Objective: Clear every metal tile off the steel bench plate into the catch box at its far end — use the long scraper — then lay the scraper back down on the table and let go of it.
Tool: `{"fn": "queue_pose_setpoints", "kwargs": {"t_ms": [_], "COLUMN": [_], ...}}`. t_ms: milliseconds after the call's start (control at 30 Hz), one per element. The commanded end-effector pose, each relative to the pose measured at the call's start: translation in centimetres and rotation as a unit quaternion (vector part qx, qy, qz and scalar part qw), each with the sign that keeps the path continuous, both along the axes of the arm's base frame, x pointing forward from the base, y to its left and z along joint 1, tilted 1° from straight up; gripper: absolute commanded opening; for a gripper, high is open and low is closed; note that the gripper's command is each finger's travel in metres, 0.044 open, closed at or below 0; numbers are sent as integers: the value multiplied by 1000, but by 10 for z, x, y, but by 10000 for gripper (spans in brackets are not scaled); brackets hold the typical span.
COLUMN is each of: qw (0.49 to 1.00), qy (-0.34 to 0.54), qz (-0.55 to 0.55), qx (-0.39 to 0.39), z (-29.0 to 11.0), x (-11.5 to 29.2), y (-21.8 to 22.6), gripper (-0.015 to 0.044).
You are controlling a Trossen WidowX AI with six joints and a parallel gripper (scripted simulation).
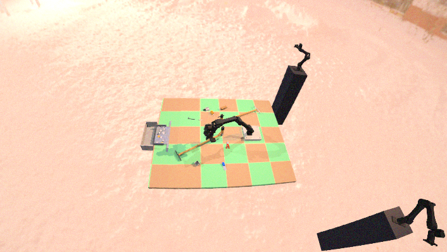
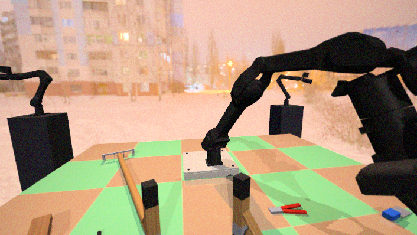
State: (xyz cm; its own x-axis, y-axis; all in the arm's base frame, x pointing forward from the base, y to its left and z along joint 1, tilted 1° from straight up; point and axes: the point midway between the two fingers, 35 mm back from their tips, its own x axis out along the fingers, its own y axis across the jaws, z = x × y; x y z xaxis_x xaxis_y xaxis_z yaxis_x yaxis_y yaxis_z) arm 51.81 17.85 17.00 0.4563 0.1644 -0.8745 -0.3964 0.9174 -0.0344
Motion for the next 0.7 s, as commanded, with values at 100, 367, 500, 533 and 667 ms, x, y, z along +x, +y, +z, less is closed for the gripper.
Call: {"fn": "queue_pose_setpoints", "kwargs": {"t_ms": [100, 367, 500, 533, 667], "qw": [1000, 1000, 1000, 1000, 1000], "qy": [4, 8, 10, 10, 13], "qz": [-8, -13, -16, -17, -20], "qx": [-1, 0, 0, 0, 1], "z": [-19, -40, -50, -53, -63], "x": [4, 8, 9, 9, 10], "y": [1, 2, 2, 2, 3], "gripper": [0, 0, 0, 0, 0]}}
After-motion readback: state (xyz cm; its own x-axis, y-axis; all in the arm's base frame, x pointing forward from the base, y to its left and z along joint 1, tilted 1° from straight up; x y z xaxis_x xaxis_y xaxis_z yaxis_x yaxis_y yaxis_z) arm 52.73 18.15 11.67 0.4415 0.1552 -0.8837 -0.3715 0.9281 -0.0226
